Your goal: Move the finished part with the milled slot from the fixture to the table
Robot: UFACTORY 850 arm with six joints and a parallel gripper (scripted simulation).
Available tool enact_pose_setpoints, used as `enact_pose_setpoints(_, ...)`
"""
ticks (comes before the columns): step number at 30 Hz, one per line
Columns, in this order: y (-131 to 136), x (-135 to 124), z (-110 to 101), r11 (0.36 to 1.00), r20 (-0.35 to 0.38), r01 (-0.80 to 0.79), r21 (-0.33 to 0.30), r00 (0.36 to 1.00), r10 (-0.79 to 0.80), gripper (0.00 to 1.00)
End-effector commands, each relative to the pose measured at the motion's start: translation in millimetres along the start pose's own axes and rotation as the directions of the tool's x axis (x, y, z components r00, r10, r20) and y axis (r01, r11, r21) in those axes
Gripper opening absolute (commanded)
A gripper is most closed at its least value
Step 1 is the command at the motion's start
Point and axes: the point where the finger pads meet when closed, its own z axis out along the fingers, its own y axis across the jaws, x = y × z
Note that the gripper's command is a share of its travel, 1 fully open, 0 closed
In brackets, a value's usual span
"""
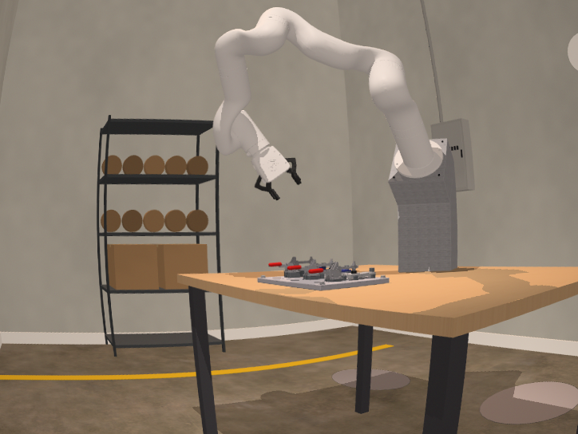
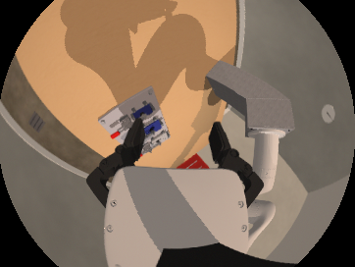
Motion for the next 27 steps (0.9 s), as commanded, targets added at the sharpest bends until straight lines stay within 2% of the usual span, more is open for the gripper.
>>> enact_pose_setpoints(1,-1.9,-5.1,2.9,0.998,-0.008,0.021,0.052,1.000,-0.021,1.00)
enact_pose_setpoints(13,-1.9,-5.2,2.9,0.998,-0.008,0.021,0.053,1.000,-0.021,1.00)
enact_pose_setpoints(15,-3.4,-19.1,11.7,0.989,-0.029,0.057,0.138,0.998,-0.054,1.00)
enact_pose_setpoints(27,-3.4,-19.1,11.7,0.989,-0.029,0.057,0.138,0.998,-0.054,1.00)
